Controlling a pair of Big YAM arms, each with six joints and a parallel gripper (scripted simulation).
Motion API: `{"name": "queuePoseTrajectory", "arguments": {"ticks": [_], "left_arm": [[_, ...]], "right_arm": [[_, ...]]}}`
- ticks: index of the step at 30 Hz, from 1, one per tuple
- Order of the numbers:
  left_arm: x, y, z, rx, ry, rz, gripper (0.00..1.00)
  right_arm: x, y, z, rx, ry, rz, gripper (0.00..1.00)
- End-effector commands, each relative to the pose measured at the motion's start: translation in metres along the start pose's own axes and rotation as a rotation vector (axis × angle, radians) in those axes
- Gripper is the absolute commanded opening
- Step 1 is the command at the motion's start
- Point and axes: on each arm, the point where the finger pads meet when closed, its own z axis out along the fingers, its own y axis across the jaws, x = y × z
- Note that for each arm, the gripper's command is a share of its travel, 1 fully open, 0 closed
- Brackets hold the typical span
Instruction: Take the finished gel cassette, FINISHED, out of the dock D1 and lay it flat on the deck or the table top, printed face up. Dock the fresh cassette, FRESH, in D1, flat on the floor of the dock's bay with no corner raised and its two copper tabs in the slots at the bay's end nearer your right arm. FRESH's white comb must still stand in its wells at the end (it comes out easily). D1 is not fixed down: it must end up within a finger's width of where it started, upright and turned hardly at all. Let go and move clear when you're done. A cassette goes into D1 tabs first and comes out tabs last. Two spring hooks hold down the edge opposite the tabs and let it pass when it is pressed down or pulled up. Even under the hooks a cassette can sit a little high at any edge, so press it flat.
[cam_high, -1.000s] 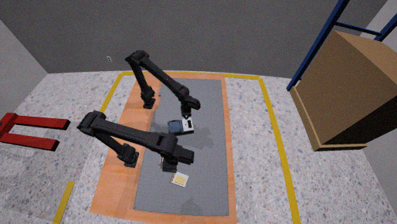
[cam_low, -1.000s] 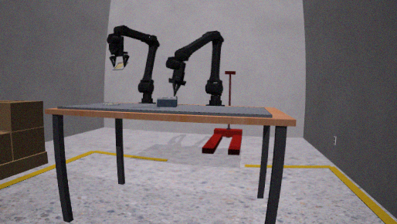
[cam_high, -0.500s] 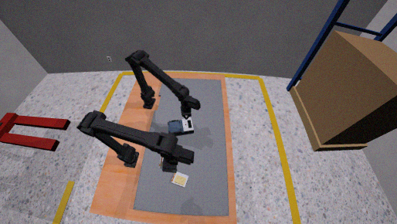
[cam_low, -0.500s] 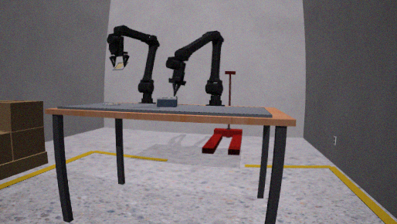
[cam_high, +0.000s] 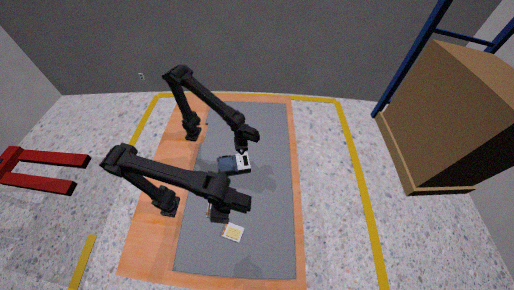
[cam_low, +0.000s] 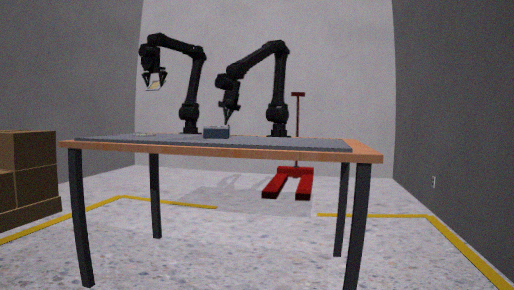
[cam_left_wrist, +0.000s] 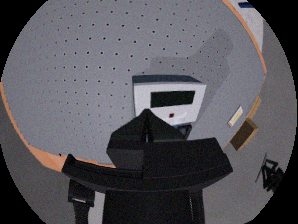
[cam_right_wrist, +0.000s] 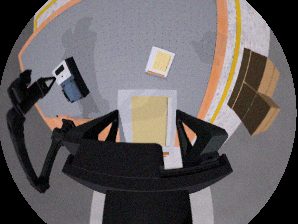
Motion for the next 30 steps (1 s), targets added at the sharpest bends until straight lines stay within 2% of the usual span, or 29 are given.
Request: {"name": "queuePoseTrajectory", "arguments": {"ticks": [1,30], "left_arm": [[-0.0017,-0.0056,0.0058,0.003,-0.006,0.0,0.0],[-0.0008,-0.0031,0.0155,0.003,-0.006,0.0,0.0]], "right_arm": [[-0.0063,-0.0039,-0.0223,0.006,-0.048,-0.009,0.0],[-0.0063,-0.0039,-0.0223,0.006,-0.048,-0.009,0.0]]}}
